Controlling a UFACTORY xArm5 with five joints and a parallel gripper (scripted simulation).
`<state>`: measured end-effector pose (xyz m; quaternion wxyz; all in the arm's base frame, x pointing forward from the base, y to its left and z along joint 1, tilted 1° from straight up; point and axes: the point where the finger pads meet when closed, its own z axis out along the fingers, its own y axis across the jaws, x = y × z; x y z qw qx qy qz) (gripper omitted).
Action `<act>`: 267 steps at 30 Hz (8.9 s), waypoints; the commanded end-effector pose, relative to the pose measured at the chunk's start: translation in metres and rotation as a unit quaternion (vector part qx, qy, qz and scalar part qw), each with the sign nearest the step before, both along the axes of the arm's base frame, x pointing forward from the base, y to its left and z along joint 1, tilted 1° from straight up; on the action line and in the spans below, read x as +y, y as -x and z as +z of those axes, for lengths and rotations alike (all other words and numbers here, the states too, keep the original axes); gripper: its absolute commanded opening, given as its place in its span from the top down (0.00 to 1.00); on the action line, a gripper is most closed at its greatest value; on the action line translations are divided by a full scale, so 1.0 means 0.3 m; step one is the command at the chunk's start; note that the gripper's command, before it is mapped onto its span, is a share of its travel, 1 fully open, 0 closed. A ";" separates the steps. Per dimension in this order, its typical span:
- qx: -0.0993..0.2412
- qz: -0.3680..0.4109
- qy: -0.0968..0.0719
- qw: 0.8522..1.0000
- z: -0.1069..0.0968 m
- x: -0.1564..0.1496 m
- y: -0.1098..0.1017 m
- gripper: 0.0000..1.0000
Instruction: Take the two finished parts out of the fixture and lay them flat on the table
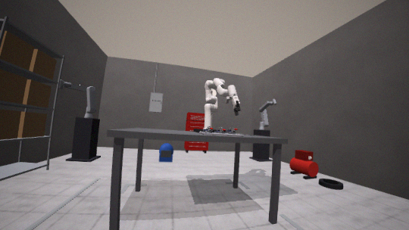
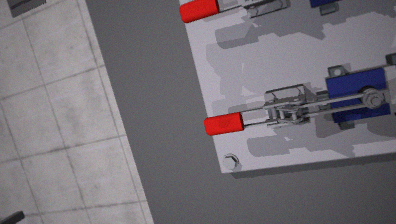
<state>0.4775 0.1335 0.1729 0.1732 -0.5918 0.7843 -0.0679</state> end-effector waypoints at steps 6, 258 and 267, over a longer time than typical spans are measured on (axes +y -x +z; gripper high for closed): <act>0.067 -0.191 -0.034 0.979 -0.001 -0.157 0.068 0.00; 0.173 -0.616 -0.071 0.765 0.009 -0.468 0.325 0.52; 0.173 -0.616 -0.071 0.765 0.009 -0.468 0.325 0.52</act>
